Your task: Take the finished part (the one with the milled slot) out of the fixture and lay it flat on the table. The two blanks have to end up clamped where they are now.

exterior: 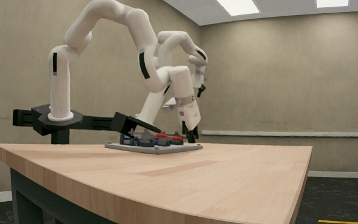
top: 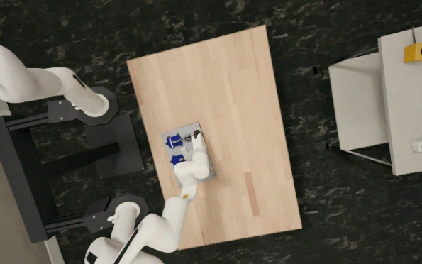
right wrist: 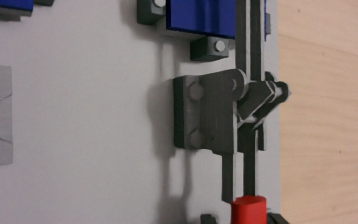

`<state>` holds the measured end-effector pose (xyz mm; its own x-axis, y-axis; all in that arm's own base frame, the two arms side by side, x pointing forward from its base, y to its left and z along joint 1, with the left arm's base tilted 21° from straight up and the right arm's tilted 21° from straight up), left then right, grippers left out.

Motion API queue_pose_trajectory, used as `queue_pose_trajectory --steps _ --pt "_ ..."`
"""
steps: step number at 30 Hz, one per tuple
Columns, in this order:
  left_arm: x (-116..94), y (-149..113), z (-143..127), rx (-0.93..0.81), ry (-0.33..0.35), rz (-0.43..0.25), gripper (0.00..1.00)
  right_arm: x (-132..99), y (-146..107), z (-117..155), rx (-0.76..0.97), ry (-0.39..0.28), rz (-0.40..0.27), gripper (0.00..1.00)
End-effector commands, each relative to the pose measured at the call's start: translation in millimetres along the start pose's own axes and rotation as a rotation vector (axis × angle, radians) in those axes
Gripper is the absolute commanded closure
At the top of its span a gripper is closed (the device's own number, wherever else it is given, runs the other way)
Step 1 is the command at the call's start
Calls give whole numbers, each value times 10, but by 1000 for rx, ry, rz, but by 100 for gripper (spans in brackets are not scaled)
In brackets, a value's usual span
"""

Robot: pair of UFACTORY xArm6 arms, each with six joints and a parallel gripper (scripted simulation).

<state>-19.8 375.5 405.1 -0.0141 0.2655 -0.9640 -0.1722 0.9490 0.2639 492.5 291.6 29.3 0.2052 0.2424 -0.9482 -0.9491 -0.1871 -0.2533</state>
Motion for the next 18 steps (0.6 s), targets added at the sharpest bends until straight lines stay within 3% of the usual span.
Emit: queue_pose_trajectory --steps 1,8,9,18 --pt "-14 6 0 0 0 4 0 -12 -14 11 -1 -1 -4 70" --pt "-14 6 0 0 0 4 0 -12 -14 11 -1 -1 -3 70" --pt "-14 6 0 0 0 4 0 -12 -14 11 -1 -1 -3 100" --pt "-14 6 0 0 0 4 0 -12 -14 10 -1 -1 -3 100"
Point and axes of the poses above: on each arm, the point where the finger pads meet when closed, its own x axis out along the fingers, its own z axis across the jaws, y = z × x, the point moved 5 cm from there along -x, back along the fingers, and after that the axes turned 7 degrees about -x, right-handed, at the moved point
